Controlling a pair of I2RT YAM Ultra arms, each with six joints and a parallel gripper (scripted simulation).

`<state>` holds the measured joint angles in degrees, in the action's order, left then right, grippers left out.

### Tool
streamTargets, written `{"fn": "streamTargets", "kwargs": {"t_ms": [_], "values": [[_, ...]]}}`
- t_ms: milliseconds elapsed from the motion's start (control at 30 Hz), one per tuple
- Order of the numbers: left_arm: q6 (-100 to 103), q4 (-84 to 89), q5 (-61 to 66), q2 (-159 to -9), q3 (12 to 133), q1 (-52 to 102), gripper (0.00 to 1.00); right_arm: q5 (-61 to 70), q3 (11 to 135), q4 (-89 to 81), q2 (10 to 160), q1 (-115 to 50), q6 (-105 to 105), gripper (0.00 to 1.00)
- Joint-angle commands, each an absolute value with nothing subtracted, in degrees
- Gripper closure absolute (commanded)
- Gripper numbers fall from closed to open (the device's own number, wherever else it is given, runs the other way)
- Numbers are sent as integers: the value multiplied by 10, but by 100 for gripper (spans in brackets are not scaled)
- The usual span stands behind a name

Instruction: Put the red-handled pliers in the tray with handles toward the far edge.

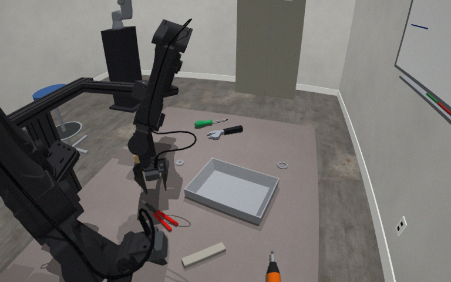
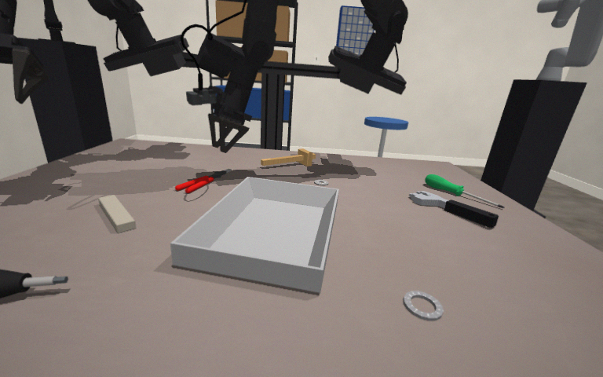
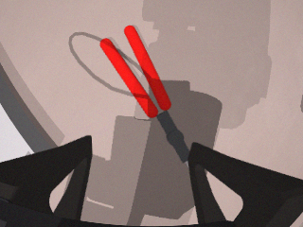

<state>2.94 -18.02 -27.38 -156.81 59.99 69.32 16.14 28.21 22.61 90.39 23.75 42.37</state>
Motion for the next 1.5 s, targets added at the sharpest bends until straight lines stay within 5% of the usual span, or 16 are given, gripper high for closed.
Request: {"fn": "streamTargets", "kwargs": {"t_ms": [0,833,1467], "values": [[136,-146,-300,-1588,642,709,34,189,276,106,854,216,516,0],[415,14,-326,-1723,860,693,34,218,300,-482,630,48,923,0],[400,1,-326,-1745,881,678,39,216,317,-536,589,36,933,0]]}}
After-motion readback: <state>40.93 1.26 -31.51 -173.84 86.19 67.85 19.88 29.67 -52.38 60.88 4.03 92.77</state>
